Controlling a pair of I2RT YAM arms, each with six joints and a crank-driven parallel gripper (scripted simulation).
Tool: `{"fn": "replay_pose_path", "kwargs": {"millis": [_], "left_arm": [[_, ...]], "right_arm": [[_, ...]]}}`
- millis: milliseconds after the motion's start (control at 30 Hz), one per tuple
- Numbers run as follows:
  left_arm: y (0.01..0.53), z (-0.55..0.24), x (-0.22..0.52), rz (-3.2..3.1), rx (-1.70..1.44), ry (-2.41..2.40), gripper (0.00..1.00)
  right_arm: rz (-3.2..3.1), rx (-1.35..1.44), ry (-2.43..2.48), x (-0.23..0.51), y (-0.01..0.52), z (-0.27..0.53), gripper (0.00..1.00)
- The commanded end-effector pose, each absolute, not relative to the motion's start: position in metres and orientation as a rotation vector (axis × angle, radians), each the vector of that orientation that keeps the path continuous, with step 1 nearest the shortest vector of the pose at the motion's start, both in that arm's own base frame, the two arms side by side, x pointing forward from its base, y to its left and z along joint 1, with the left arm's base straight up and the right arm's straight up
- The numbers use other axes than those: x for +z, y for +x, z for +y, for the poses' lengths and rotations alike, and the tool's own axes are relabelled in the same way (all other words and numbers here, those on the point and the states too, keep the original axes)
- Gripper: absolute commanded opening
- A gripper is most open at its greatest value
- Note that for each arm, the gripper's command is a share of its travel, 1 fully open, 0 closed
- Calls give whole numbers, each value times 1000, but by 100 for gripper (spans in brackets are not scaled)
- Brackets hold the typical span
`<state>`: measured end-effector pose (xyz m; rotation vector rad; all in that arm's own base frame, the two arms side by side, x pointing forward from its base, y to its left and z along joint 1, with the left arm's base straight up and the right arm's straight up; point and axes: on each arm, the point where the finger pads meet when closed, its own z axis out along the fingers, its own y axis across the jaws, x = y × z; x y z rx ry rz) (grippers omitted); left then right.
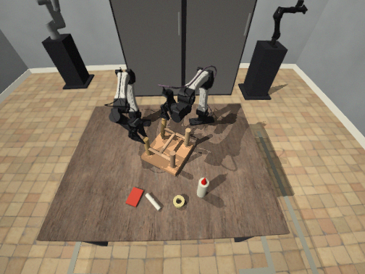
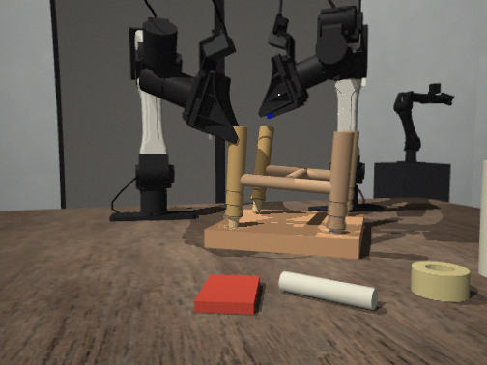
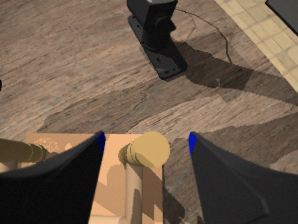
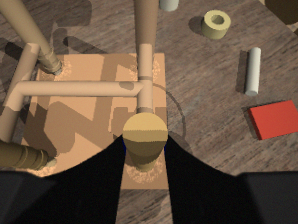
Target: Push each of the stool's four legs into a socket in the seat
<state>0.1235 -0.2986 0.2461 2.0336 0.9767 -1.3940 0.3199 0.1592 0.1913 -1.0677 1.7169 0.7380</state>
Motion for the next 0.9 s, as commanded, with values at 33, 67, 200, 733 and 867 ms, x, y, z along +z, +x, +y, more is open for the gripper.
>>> {"fn": "replay_pose_path", "kwargs": {"millis": [33, 67, 200, 733, 867], "left_arm": [[127, -297, 247, 990, -1388, 2020, 74], [128, -296, 247, 993, -1387, 2019, 74], [125, -298, 248, 979, -1388, 2027, 74], [120, -297, 244, 957, -1380, 2039, 74], [120, -298, 237, 959, -1384, 2040, 74]], "right_arm": [[1724, 753, -1078, 180, 318, 163, 30], [1724, 753, -1080, 180, 318, 163, 30], [1723, 753, -1081, 180, 318, 163, 30], [1723, 757, -1088, 178, 319, 164, 30], [1723, 756, -1088, 177, 319, 164, 30]]}}
